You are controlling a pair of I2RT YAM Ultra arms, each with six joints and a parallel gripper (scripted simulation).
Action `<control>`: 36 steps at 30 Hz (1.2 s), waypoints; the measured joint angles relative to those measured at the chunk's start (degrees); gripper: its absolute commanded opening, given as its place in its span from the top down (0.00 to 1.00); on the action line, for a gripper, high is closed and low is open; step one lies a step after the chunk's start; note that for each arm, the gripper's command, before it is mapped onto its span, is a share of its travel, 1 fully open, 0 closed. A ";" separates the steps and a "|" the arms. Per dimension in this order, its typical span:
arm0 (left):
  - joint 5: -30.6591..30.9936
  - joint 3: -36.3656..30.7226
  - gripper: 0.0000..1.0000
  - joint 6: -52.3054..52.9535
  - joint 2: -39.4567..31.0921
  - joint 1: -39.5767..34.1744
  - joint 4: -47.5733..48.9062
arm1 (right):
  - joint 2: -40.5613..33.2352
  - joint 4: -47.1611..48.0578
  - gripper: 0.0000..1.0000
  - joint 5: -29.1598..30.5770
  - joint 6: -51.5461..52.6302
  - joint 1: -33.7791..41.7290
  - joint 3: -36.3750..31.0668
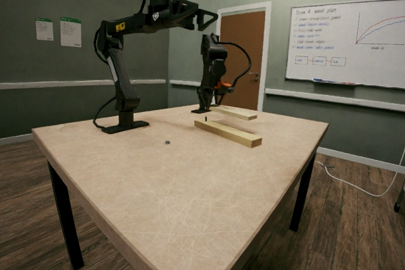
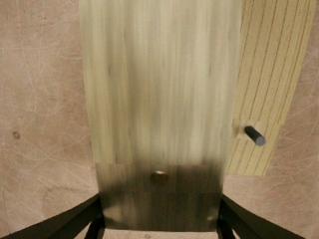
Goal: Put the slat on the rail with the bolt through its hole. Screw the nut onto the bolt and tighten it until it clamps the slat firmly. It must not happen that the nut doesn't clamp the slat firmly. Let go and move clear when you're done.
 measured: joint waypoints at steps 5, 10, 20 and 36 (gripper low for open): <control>0.00 3.52 0.28 -0.31 3.76 -3.19 0.02 | 0.00 0.00 0.00 0.00 0.00 0.00 0.00; 0.02 5.81 0.28 -0.52 6.36 -5.40 0.07 | 0.00 0.00 0.00 0.00 0.00 0.00 0.00; 0.07 9.22 0.28 -1.18 10.01 -8.31 0.15 | 0.00 0.00 0.00 0.00 0.00 0.00 0.00; 0.07 9.22 0.28 -1.29 10.01 -8.33 0.15 | 0.00 0.00 0.00 0.00 0.00 0.00 0.00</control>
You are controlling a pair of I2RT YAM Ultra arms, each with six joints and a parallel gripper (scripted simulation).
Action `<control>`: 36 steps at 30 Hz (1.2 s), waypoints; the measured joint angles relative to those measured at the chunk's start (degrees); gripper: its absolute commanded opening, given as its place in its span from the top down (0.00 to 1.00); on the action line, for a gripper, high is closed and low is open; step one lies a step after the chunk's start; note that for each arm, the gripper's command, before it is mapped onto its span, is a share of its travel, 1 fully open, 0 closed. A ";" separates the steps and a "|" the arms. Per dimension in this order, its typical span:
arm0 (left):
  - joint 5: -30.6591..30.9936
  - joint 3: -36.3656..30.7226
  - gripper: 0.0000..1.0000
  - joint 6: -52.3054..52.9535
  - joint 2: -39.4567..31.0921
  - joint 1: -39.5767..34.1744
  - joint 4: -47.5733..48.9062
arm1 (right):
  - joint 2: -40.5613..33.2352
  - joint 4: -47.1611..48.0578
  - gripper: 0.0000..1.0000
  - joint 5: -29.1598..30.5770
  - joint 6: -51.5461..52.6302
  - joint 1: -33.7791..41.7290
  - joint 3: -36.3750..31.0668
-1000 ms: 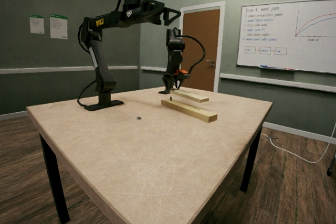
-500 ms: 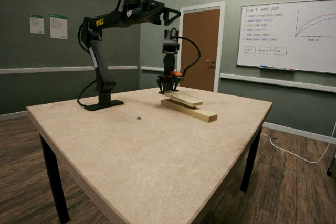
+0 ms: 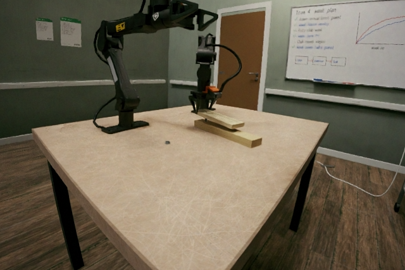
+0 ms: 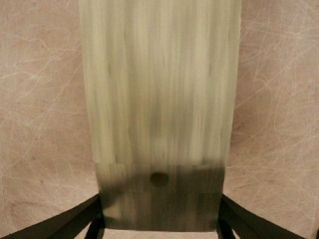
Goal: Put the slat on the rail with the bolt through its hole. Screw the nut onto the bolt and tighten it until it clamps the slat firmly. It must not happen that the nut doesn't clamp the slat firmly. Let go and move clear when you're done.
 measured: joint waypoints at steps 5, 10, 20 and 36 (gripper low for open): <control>0.00 0.00 0.28 0.00 0.00 0.00 0.00 | 0.00 0.00 0.00 0.00 0.00 0.00 0.00; 0.00 0.00 0.28 0.00 0.00 0.00 0.13 | 0.00 0.00 0.00 0.00 0.00 0.00 0.00; 0.00 -0.92 0.28 0.00 0.00 0.00 2.49 | 0.00 0.00 0.00 0.00 0.00 0.00 0.00; -0.02 -1.25 0.28 0.00 0.04 0.00 3.21 | 0.00 0.00 0.00 0.00 0.00 0.00 0.00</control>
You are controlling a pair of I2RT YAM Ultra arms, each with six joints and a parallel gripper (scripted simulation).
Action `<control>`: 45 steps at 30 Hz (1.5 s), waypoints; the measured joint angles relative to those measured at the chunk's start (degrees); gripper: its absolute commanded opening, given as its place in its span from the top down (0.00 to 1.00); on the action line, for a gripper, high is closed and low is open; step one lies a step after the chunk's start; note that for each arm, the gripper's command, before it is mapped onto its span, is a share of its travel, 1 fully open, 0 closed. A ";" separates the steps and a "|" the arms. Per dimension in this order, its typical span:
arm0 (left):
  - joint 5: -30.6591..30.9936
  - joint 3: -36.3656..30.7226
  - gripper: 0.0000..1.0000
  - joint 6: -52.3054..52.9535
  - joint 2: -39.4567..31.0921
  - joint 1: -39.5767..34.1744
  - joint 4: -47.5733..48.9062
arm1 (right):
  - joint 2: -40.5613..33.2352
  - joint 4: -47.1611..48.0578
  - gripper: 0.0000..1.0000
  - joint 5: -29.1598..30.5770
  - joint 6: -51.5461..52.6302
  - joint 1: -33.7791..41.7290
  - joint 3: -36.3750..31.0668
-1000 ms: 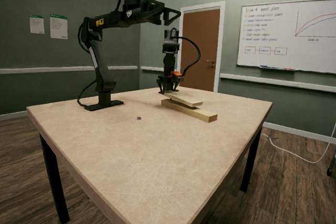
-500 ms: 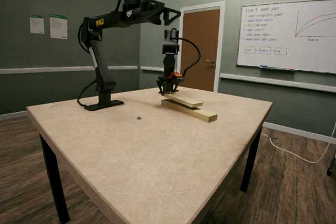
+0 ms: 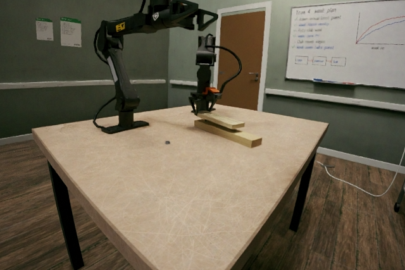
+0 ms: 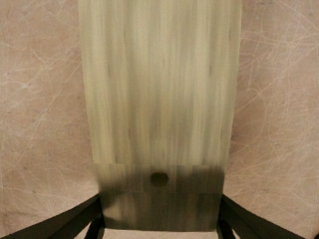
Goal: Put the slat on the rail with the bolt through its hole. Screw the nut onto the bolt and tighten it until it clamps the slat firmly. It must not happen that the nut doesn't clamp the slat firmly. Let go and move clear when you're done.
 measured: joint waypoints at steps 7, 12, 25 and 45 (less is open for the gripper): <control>0.00 0.00 0.28 0.00 0.02 0.00 0.04 | 0.00 0.00 0.00 0.00 0.00 0.00 0.00; 0.00 0.00 0.28 0.00 0.00 0.00 0.02 | 0.00 0.00 0.00 0.00 0.00 0.00 0.00; -0.02 -0.33 0.28 0.00 0.20 0.00 0.85 | 0.00 0.00 0.00 0.00 0.00 0.00 0.00; -0.09 -2.54 0.28 0.00 1.01 0.02 3.76 | 0.00 0.00 0.00 0.00 0.00 0.00 0.00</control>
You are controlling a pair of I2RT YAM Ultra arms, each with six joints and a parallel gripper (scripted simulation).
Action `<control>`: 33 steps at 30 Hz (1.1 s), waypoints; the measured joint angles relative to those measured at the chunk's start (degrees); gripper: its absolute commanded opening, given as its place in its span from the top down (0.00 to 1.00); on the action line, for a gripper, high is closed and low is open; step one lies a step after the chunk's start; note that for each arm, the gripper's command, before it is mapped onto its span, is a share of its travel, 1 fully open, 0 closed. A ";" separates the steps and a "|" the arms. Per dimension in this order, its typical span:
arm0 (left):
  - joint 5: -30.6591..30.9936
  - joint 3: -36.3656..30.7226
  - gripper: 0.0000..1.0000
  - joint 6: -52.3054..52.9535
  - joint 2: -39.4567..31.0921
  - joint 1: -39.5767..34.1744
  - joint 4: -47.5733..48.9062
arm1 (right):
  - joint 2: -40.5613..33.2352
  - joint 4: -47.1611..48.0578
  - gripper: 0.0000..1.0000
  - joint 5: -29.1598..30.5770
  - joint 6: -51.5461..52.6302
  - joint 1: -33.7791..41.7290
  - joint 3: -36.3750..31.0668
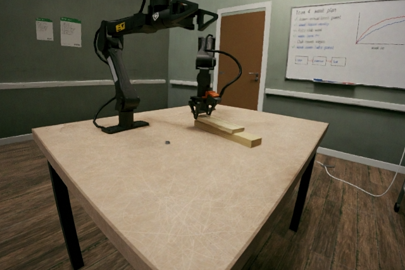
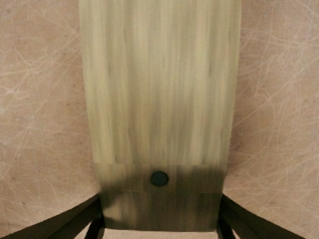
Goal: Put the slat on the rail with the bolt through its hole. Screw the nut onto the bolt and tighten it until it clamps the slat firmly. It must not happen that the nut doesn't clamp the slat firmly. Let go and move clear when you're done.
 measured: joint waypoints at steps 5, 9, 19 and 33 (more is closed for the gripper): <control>-0.02 -0.50 0.28 0.00 -0.02 -0.02 0.68 | 0.00 0.00 0.00 0.00 0.00 0.00 0.00; -0.04 -0.90 0.28 0.00 0.00 -0.02 1.16 | 0.00 0.00 0.00 0.00 0.00 0.00 0.00; -0.09 -1.40 0.28 -0.02 -0.04 -0.02 1.84 | 0.00 0.00 0.00 0.00 0.00 0.00 0.00; -0.09 -1.40 0.28 -0.02 -0.04 -0.02 1.84 | 0.00 0.00 0.00 0.00 0.00 0.00 0.00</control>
